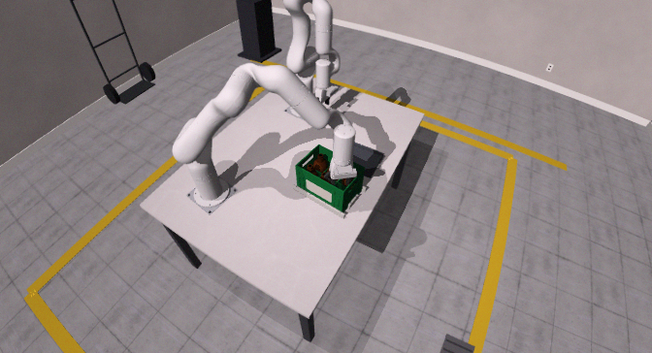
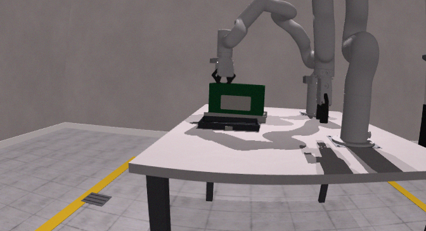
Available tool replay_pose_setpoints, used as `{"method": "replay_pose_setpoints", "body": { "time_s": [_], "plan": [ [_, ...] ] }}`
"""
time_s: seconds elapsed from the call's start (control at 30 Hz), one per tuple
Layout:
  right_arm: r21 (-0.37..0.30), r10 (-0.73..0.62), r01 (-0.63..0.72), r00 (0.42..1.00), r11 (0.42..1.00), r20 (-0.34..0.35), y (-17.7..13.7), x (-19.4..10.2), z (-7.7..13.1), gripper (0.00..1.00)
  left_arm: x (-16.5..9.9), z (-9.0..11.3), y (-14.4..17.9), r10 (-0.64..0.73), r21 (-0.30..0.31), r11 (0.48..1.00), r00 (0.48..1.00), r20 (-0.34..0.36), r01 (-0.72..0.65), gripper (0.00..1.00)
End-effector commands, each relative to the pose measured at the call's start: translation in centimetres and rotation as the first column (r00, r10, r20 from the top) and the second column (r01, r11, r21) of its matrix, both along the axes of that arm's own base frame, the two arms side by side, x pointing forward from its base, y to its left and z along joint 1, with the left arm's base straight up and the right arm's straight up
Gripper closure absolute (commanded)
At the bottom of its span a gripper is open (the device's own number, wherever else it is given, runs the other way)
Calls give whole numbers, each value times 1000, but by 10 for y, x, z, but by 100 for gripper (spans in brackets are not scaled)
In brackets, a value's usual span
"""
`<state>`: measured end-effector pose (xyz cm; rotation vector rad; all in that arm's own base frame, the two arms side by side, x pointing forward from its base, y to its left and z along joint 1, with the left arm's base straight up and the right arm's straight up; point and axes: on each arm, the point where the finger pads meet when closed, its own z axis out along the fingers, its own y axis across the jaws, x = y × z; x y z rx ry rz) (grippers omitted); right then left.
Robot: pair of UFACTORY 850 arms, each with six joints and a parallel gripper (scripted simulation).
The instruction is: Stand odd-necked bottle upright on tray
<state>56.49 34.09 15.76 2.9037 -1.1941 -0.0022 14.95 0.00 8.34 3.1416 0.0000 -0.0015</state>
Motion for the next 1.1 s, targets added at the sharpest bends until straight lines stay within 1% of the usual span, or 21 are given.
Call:
{"method": "replay_pose_setpoints", "body": {
  "time_s": [0.0,0.3,0.47,0.77,0.83,1.07],
  "plan": [
    [1,0,0,1000,1000,2,0,1,1,34,1,0,0,0,0,1000,1000,1,0,0],
    [1,0,0,1000,1000,2,0,1,2,34,1,0,0,0,0,1000,1000,1,0,0],
    [1,0,0,1000,1000,2,0,1,6,34,1,0,0,0,0,1000,1000,1,0,0],
    [1,0,0,1000,1000,2,0,1,29,34,1,0,0,0,0,1000,1000,1,0,0],
    [1,0,0,1000,1000,2,0,1,29,34,1,0,0,0,0,1000,1000,1,0,0],
    [1,0,0,1000,1000,2,0,1,53,34,1,0,0,0,0,1000,1000,1,0,0]
  ]
}}
